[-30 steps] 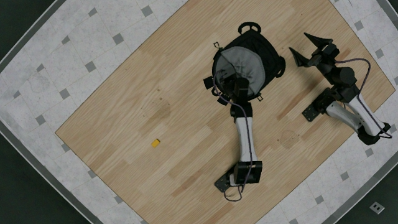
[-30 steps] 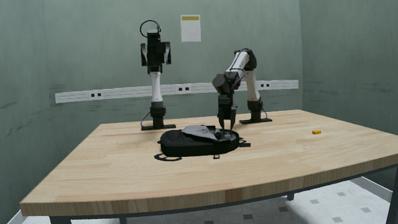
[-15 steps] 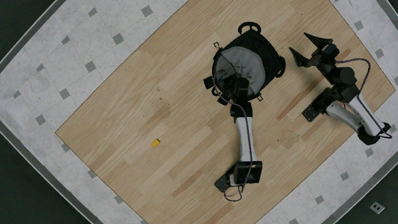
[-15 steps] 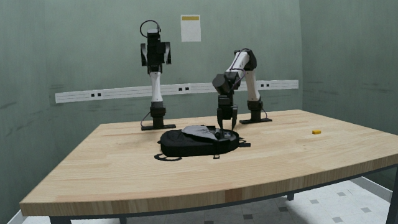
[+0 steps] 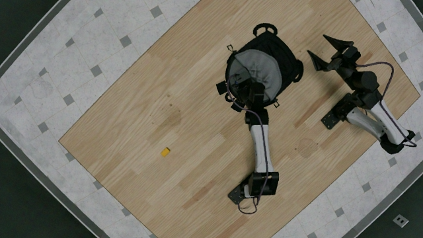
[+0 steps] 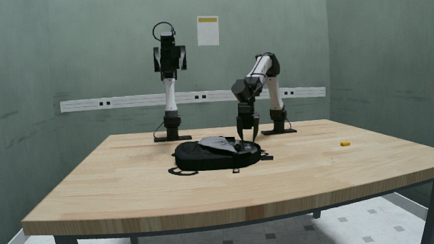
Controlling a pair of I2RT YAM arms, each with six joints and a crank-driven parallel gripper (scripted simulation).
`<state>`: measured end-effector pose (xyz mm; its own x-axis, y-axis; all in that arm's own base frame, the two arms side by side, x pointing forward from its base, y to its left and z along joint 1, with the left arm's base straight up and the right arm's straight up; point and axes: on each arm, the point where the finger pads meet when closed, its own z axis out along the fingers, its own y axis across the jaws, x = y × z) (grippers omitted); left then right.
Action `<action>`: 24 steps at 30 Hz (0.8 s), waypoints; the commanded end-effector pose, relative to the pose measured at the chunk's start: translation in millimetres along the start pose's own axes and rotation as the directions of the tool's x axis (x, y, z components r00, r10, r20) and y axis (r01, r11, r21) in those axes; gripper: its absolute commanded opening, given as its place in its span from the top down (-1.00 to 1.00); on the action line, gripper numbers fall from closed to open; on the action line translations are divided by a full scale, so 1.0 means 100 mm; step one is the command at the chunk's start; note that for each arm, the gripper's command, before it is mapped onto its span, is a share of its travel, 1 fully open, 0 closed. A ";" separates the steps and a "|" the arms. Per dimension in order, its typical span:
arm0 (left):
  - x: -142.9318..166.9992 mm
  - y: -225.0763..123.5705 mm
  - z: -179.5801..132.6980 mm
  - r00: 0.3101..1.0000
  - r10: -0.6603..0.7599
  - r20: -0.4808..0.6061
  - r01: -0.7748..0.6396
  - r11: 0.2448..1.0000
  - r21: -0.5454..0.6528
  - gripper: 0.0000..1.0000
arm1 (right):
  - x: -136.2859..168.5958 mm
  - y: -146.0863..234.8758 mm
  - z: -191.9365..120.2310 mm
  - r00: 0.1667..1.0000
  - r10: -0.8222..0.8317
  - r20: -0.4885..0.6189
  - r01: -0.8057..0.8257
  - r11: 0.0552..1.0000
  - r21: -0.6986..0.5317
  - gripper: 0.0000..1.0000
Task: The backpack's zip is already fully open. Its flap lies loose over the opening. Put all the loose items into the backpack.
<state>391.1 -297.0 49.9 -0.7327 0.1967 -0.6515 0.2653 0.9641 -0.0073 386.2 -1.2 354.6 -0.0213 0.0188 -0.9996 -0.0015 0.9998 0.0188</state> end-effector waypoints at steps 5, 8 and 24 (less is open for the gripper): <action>-0.37 -0.06 -0.30 0.998 -0.021 0.067 0.020 0.999 0.027 0.18 | -0.05 0.00 -0.01 1.000 -0.002 0.014 0.002 1.000 -0.002 -0.80; -0.40 -0.06 -0.35 0.997 -0.022 0.069 0.020 0.999 0.028 0.18 | -0.05 0.00 -0.01 1.000 -0.002 0.014 0.002 1.000 -0.002 -0.80; -0.43 -0.06 -0.38 0.997 -0.022 0.069 0.020 0.999 0.028 0.18 | -0.05 0.00 -0.01 1.000 -0.002 0.014 0.002 1.000 -0.002 -0.80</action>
<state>391.5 -297.3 71.0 -0.7306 0.1949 -0.6544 0.2653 0.9641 -0.0091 386.2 -1.2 354.6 -0.0213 0.0188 -0.9996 -0.0015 0.9998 0.0188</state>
